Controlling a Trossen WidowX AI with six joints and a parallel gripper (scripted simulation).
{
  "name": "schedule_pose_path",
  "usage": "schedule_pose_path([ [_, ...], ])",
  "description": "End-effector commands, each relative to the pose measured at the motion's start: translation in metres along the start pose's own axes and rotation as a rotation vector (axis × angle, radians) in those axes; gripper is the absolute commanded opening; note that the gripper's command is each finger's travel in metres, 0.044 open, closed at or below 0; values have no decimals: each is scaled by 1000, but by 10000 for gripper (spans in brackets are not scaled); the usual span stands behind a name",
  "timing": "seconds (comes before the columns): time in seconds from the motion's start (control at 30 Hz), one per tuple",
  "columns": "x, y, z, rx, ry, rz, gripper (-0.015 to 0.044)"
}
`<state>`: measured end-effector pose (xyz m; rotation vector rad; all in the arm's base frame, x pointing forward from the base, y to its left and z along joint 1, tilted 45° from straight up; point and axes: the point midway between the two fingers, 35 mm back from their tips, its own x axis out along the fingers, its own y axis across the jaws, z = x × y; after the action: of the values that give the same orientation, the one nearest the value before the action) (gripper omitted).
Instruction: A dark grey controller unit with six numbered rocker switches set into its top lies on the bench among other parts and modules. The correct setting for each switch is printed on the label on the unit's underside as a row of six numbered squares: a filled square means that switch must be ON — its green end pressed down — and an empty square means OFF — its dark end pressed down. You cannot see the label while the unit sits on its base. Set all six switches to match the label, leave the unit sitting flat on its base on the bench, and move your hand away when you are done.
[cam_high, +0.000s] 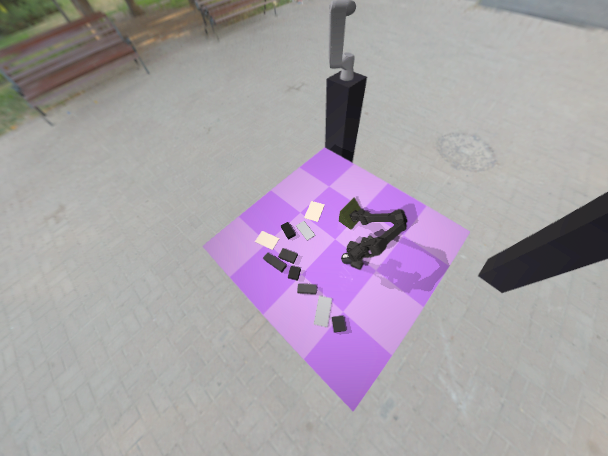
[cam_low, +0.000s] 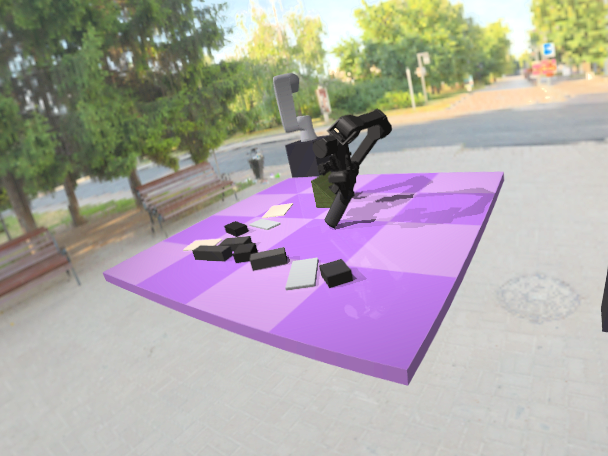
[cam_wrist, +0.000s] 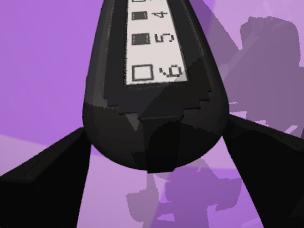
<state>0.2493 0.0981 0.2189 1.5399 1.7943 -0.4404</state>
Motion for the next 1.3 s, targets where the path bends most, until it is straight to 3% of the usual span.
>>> schedule_pose_path([
  [0.0, 4, -1, 0, 6, -1, -9, 338],
  [1.27, 23, -1, -24, 5, 1, -8, 338],
])
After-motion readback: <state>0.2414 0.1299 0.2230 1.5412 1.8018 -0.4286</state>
